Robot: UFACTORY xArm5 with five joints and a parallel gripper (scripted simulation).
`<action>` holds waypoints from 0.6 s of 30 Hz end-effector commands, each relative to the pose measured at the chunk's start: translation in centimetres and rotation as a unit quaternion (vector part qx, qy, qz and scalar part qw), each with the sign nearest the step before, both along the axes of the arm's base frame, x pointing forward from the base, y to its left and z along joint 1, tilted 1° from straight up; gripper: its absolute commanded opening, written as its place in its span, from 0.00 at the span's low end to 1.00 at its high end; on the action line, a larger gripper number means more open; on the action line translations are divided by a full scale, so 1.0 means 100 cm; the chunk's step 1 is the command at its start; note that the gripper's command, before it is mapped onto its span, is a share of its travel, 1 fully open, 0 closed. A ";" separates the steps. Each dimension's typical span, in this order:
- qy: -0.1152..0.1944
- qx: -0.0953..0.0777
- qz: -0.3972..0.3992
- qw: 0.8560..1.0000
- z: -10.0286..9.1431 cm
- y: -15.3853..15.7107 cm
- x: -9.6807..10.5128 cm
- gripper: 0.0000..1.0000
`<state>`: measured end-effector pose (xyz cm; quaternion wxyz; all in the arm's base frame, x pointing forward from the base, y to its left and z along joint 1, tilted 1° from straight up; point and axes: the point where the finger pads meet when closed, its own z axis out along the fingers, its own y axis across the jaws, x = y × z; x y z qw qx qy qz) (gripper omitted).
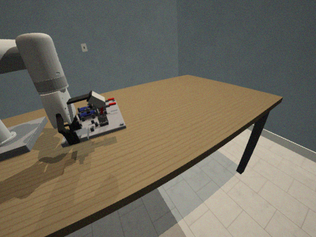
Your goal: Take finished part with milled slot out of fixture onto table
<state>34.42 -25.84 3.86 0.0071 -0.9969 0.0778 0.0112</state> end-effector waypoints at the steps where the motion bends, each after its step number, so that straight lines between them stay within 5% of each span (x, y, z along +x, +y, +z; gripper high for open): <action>1: -0.002 -0.001 0.000 1.000 -0.009 -0.001 0.001 0.00; 18: -0.002 -0.001 0.000 1.000 -0.041 -0.001 0.000 0.00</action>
